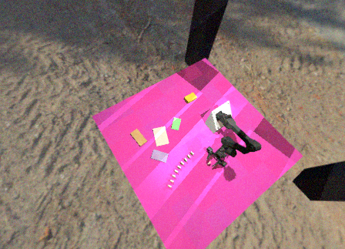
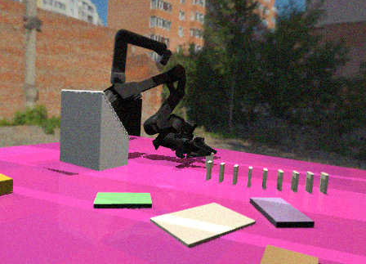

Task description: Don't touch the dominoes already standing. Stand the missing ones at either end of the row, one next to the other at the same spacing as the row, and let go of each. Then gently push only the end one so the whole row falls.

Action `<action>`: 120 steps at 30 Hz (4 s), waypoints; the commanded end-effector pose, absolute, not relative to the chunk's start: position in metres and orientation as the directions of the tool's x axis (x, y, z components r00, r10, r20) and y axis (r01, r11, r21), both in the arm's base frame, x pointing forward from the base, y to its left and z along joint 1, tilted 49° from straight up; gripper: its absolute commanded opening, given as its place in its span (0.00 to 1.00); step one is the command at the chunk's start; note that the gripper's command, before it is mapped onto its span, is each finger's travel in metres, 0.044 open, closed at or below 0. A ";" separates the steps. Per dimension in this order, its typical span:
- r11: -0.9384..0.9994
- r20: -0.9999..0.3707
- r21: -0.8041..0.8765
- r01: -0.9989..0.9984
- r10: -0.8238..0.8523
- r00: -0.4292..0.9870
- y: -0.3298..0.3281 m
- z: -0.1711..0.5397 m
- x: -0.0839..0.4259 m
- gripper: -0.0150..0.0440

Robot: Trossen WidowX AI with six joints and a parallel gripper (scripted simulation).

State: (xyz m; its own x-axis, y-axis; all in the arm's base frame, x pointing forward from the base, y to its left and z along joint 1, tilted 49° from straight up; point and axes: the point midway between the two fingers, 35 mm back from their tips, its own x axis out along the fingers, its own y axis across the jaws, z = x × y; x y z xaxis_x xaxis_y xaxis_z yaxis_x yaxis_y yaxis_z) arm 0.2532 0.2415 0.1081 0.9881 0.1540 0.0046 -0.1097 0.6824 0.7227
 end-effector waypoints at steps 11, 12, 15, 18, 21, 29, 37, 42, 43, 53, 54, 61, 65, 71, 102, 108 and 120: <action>0.682 0.006 0.723 -0.110 0.154 0.988 0.204 0.140 0.252 1.00; 0.682 0.006 0.723 -0.110 0.154 0.988 0.204 0.140 0.252 1.00; 0.682 0.004 0.723 -0.110 0.155 0.988 0.204 0.141 0.253 1.00; 0.672 -0.025 0.734 -0.101 0.175 0.984 0.211 0.142 0.269 1.00; 0.644 -0.113 0.762 -0.060 0.225 0.968 0.220 0.142 0.302 1.00; 0.492 -0.489 0.828 0.268 0.399 0.776 0.216 0.119 0.343 1.00; 0.288 -0.660 0.715 0.637 0.578 0.480 0.205 0.126 0.334 1.00; 0.212 -0.698 0.569 0.795 0.636 0.330 0.197 0.132 0.318 1.00; 0.195 -0.700 0.534 0.823 0.648 0.301 0.195 0.135 0.314 1.00; 0.094 -0.682 0.264 0.960 0.722 0.117 0.183 0.153 0.287 1.00; 0.086 -0.678 0.236 0.968 0.728 0.101 0.182 0.155 0.284 1.00; 0.046 -0.650 0.112 0.993 0.759 0.038 0.178 0.166 0.273 1.00; 0.046 -0.650 0.112 0.993 0.759 0.038 0.178 0.166 0.273 1.00; 0.046 -0.650 0.112 0.993 0.759 0.038 0.178 0.166 0.273 1.00; 0.046 -0.647 0.112 0.993 0.762 0.038 0.239 0.114 0.275 1.00; 0.046 -0.647 0.112 0.993 0.762 0.038 0.239 0.114 0.275 0.73; 0.046 -0.647 0.112 0.993 0.762 0.038 0.239 0.114 0.275 0.44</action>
State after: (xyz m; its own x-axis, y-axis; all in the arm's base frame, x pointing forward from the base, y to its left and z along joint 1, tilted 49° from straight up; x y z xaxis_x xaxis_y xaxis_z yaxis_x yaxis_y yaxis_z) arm 0.2750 0.2392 0.1164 0.0382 0.7645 -0.6435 0.9918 0.0497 0.1179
